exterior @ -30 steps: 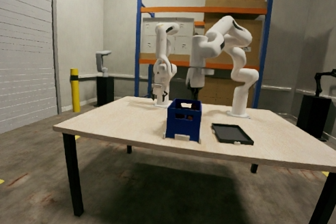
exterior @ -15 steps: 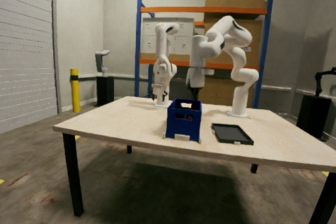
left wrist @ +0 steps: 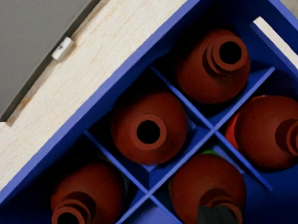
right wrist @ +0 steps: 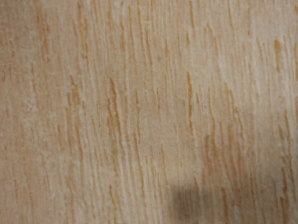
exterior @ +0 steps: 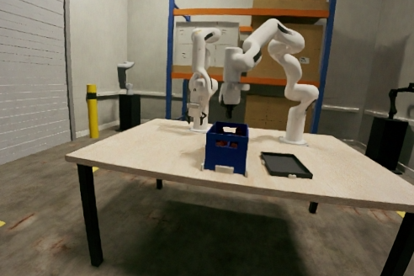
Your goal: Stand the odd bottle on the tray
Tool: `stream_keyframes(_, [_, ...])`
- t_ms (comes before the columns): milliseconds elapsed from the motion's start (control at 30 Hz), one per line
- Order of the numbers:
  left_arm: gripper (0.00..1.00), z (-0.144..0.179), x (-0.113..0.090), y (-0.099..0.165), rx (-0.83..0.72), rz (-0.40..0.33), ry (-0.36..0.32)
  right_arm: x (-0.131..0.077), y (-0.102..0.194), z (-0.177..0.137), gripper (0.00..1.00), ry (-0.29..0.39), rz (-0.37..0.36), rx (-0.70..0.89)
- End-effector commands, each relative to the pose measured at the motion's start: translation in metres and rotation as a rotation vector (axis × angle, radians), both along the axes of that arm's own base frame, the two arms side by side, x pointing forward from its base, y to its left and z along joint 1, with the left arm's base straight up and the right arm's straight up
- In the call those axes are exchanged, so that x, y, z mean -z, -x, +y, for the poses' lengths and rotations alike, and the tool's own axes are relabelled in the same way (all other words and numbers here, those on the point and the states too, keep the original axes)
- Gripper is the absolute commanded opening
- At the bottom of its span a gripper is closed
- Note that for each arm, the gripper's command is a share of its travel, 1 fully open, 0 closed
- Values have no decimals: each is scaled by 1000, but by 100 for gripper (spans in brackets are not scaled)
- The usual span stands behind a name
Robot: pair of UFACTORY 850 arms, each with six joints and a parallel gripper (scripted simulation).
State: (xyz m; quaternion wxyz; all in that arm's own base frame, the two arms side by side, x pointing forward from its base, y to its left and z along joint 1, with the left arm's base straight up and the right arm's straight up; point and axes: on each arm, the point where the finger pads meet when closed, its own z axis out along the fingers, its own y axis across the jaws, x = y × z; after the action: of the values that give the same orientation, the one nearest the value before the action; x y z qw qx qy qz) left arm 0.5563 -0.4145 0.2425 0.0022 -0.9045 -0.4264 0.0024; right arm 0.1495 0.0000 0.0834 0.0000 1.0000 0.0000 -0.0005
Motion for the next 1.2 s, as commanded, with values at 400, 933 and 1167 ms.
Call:
stream_keyframes(400, [0,-40,-1,77,-1,-6,2,0,-1,0,100,0,-1,0])
stream_keyframes(933, [66,-40,-1,77,-1,-6,2,0,-1,0,100,0,-1,0])
stream_keyframes(1167, [66,-40,-1,77,-1,-6,2,0,-1,0,100,0,-1,0])
